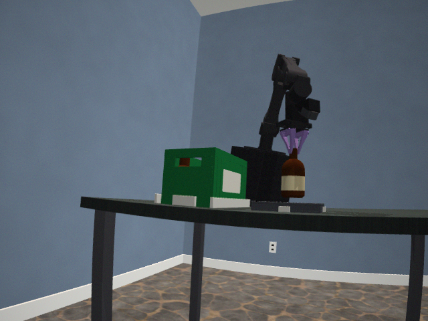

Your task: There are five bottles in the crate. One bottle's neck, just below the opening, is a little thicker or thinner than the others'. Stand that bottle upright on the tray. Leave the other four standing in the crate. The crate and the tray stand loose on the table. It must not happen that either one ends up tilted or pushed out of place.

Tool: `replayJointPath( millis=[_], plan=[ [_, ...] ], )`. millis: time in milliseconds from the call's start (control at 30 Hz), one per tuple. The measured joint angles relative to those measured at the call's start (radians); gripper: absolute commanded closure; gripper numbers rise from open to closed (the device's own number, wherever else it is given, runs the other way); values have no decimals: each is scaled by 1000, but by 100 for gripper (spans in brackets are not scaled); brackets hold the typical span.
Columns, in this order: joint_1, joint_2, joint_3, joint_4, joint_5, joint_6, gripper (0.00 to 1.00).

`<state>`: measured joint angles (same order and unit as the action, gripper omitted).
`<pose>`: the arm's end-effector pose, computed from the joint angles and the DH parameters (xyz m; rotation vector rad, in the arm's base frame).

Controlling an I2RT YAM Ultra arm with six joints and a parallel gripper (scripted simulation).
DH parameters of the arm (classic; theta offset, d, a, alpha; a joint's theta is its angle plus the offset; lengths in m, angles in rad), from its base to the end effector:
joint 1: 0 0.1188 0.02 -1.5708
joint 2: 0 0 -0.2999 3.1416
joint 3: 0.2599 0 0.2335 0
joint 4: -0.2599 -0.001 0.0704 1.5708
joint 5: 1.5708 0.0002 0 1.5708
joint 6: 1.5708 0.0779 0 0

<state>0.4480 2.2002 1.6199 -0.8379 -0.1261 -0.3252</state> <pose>0.3923 0.2005 0.1417 -1.1409 2.7643 0.2025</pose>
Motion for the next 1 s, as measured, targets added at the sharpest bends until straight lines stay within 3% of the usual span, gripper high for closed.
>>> replayJointPath(
  millis=[1000],
  plan=[
    [0, 16, -6, 36, 1, 2, 100]
  ],
)
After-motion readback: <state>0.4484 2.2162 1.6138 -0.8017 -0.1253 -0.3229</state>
